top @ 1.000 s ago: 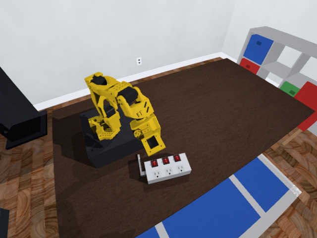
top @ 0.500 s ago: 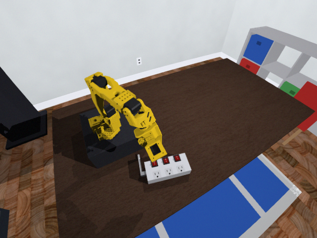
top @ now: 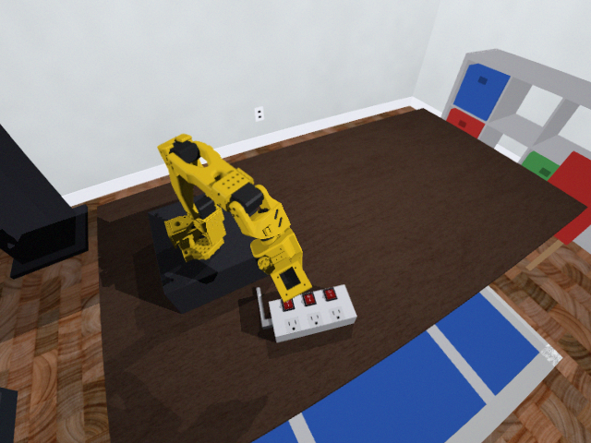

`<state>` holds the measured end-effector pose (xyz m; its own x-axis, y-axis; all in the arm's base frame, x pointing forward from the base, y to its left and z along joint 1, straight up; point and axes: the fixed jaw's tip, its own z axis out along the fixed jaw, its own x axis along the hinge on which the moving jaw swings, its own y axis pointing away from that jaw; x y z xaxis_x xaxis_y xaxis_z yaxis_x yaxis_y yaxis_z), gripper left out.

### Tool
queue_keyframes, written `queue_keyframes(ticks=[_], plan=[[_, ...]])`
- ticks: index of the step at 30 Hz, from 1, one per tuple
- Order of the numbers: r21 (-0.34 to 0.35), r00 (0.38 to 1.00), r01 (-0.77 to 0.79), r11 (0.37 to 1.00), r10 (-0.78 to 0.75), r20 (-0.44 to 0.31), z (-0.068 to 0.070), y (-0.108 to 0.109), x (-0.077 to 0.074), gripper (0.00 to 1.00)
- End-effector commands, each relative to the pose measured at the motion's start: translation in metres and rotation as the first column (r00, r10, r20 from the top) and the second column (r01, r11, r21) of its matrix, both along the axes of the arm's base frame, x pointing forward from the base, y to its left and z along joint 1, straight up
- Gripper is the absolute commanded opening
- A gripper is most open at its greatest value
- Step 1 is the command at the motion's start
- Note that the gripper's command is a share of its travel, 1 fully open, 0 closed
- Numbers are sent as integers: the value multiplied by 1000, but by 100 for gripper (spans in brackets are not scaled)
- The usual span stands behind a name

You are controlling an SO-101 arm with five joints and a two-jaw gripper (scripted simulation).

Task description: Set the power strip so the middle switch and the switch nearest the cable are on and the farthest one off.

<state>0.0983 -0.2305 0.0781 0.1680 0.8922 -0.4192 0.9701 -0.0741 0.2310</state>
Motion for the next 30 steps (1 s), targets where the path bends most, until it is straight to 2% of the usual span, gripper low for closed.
queue_keyframes(ticks=[1, 13, 30], plan=[[-3, 1000, -4, 1000, 4, 6, 0, 2, 2, 0], [-3, 1000, -5, 1000, 5, 7, -2, 2, 3, 0], [8, 1000, -18, 1000, 18, 14, -25, 5, 10, 0]])
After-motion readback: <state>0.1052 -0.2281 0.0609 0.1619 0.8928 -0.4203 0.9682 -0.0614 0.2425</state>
